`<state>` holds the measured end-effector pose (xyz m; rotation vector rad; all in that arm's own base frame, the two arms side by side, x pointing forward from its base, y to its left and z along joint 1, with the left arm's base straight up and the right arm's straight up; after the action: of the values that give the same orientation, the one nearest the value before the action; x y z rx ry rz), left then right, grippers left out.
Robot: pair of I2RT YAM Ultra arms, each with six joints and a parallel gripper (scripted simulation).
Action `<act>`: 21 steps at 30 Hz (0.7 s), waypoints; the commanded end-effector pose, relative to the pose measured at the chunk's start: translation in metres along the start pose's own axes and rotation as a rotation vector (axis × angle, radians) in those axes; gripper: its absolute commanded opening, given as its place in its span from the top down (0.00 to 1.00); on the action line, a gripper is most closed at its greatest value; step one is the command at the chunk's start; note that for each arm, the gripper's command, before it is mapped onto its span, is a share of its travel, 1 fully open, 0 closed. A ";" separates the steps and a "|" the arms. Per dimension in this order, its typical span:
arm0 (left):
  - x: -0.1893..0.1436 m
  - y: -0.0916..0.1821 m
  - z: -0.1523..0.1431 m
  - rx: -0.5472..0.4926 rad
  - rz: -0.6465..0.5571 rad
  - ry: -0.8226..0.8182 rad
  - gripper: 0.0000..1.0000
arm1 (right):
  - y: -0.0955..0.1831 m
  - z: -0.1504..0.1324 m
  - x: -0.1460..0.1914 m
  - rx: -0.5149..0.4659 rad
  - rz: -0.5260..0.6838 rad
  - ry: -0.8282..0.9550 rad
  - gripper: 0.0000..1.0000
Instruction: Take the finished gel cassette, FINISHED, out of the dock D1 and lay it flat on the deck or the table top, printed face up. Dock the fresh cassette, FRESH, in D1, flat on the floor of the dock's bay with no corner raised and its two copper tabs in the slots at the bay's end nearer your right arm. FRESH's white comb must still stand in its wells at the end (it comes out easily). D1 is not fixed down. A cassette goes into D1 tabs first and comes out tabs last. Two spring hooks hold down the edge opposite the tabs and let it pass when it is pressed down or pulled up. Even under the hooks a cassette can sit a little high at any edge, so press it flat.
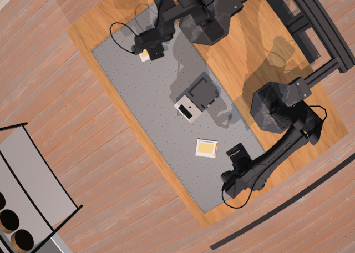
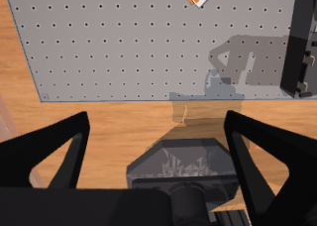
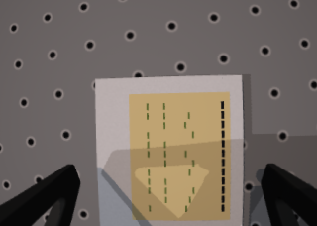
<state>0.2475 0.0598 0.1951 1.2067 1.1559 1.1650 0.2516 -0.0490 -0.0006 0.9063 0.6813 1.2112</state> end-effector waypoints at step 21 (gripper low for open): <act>0.000 0.007 -0.004 -0.025 0.000 0.001 0.00 | 0.001 0.006 0.000 -0.019 0.001 0.000 0.02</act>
<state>0.2475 0.0598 0.1951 1.2067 1.1559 1.1650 0.2516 -0.0490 -0.0006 0.9062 0.6812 1.2112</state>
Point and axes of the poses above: on each arm, the point where the finger pads meet when closed, its own y axis back along the fingers, its own x axis across the jaws, z = x × y, the point moved 7 cm from there along y, back along the fingers, and after that the axes turned 3 degrees about -y, right-handed, at the moved point
